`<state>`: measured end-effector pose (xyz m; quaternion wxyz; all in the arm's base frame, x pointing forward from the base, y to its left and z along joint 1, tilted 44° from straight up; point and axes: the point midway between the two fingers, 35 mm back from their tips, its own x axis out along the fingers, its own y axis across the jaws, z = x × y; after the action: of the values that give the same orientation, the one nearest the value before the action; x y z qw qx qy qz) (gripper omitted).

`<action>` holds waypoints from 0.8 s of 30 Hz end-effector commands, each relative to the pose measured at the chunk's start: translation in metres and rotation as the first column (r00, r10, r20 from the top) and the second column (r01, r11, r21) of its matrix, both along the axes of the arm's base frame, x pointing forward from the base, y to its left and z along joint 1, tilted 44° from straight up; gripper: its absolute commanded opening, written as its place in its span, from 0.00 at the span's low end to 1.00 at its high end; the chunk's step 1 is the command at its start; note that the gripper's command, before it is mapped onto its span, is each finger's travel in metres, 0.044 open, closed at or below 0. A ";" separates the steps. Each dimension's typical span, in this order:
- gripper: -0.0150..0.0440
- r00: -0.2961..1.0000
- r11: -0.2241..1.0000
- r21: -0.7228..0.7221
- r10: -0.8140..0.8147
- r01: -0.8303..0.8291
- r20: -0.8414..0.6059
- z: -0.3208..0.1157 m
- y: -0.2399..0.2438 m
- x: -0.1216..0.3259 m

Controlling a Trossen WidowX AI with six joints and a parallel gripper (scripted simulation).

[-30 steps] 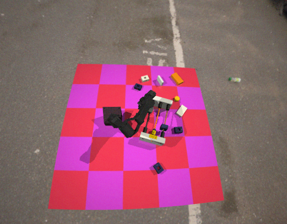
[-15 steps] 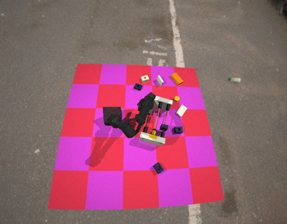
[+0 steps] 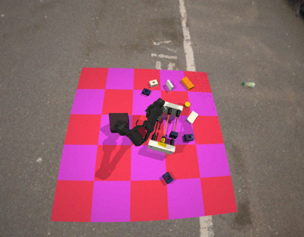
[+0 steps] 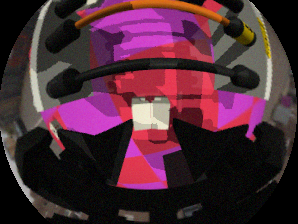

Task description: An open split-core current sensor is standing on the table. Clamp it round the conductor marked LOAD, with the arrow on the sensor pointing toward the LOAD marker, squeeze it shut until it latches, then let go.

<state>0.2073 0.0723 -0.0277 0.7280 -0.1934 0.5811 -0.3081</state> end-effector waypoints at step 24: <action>0.25 1.000 1.000 0.002 0.003 -0.003 -0.006 0.055 0.056 -0.007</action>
<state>0.2038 0.1146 0.0116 0.7256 -0.1998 0.5828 -0.3066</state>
